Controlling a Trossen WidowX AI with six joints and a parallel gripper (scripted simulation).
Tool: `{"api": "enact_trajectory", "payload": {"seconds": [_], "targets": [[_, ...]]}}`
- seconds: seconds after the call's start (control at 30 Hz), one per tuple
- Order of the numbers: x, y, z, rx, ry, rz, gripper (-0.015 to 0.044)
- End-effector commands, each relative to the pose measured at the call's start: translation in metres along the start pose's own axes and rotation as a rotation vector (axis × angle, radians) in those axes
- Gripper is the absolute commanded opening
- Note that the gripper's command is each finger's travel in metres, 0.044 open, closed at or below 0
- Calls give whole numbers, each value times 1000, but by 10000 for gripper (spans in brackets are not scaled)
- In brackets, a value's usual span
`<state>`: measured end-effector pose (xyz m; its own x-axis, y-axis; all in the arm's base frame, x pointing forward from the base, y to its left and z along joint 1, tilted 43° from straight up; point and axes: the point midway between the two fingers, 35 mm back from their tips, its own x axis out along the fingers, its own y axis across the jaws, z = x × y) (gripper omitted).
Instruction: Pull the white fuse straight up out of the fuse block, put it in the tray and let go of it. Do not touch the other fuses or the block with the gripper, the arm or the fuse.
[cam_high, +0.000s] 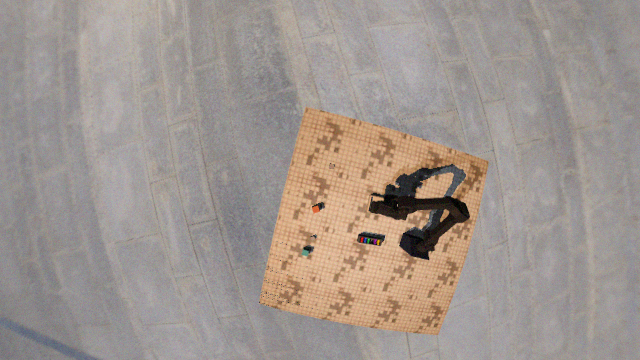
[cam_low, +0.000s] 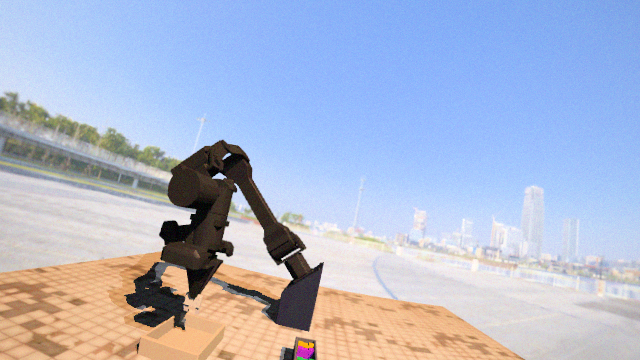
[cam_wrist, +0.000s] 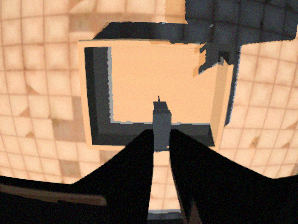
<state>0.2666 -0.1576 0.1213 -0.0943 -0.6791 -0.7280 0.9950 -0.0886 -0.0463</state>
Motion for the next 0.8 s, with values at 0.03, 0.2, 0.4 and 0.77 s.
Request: {"api": "enact_trajectory", "payload": {"seconds": [0.03, 0.2, 0.4, 0.77], "targets": [[6, 0, 1, -3, -2, 0, 0], [14, 0, 1, -3, -2, 0, 0], [23, 0, 1, -3, -3, 0, 0], [35, 0, 2, 0, -8, -1, 26]]}}
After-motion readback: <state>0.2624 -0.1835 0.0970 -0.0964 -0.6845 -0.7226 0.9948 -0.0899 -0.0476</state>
